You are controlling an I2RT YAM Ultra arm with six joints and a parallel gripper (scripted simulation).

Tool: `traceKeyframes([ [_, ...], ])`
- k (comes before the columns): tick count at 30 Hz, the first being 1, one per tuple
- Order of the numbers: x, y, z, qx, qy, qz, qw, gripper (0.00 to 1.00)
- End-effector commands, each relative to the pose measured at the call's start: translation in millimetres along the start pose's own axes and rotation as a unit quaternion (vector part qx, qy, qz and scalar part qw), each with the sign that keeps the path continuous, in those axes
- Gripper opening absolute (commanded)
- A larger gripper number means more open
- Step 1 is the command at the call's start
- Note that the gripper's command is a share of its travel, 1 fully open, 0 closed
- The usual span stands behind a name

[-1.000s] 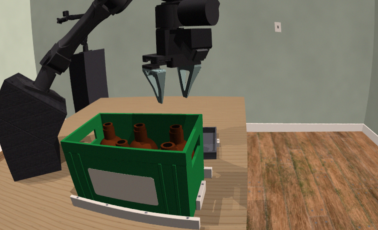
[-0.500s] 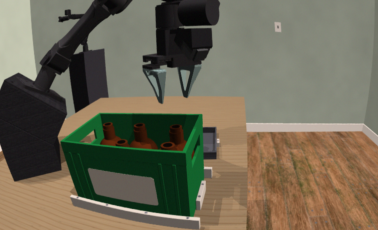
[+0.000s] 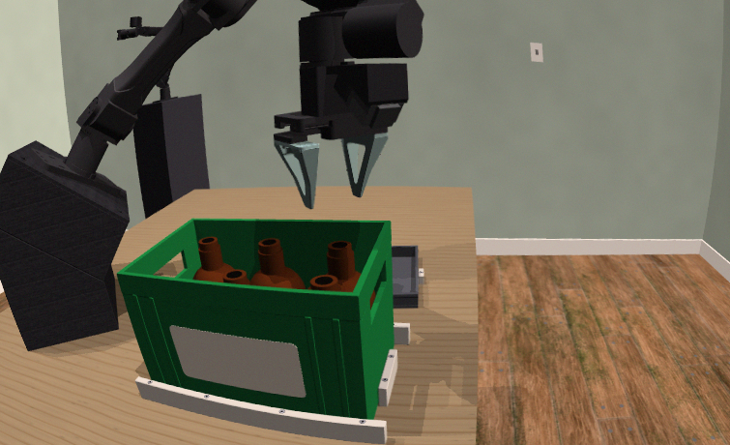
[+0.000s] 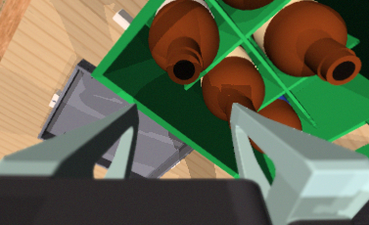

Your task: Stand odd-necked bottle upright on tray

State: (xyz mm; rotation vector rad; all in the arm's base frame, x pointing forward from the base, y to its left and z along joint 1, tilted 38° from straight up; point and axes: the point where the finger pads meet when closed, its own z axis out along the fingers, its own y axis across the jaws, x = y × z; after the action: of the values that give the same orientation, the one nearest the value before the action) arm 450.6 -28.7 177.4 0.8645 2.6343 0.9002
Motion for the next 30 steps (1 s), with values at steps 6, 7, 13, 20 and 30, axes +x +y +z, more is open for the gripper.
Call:
traceKeyframes([
  [6,-7.8,-4.8,1.4,0.0,-0.017,0.006,1.0,0.61],
  [7,-6.3,-3.8,5.8,0.001,-0.013,0.005,1.0,0.61],
  [13,-7.6,-6.5,15.1,0.002,-0.012,0.008,1.0,0.61],
  [20,-16.2,2.9,12.9,-0.006,-0.028,-0.002,1.0,0.61],
  [30,-12.9,0.0,20.2,-0.004,-0.025,0.001,1.0,0.61],
])
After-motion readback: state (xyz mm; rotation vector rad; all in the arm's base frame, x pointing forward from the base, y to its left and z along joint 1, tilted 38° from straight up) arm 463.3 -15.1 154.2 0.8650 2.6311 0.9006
